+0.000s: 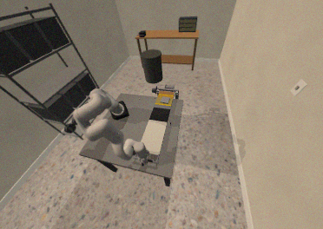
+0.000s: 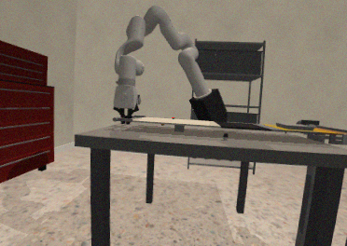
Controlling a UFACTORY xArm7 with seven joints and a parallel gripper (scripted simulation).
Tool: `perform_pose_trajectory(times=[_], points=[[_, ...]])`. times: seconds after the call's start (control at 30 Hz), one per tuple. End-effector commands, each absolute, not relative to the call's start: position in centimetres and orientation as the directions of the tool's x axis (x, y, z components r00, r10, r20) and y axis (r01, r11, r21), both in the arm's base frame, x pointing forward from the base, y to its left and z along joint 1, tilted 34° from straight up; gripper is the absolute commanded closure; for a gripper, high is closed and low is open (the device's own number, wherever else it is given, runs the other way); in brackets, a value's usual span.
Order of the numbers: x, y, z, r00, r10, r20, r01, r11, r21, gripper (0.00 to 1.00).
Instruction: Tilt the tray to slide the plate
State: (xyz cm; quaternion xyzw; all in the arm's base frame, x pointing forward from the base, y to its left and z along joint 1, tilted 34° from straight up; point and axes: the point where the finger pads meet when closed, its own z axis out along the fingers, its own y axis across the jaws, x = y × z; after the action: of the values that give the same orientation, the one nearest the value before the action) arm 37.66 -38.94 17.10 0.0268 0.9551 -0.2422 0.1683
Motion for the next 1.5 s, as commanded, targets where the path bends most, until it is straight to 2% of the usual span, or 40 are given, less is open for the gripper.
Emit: perform_pose_trajectory(times=[0.0, 0.53, 0.57, 1.47], points=[[37.75, -39.01, 17.18, -0.941, -0.03, -0.337, 0.134, 0.88, -0.455, 1.0], [37.75, -39.01, 17.18, -0.941, -0.03, -0.337, 0.134, 0.88, -0.455, 1.0], [37.75, -39.01, 17.18, -0.941, -0.03, -0.337, 0.134, 0.88, -0.455, 0.6], [37.74, -39.01, 17.19, -0.941, -0.03, -0.337, 0.134, 0.88, -0.455, 0.6]])
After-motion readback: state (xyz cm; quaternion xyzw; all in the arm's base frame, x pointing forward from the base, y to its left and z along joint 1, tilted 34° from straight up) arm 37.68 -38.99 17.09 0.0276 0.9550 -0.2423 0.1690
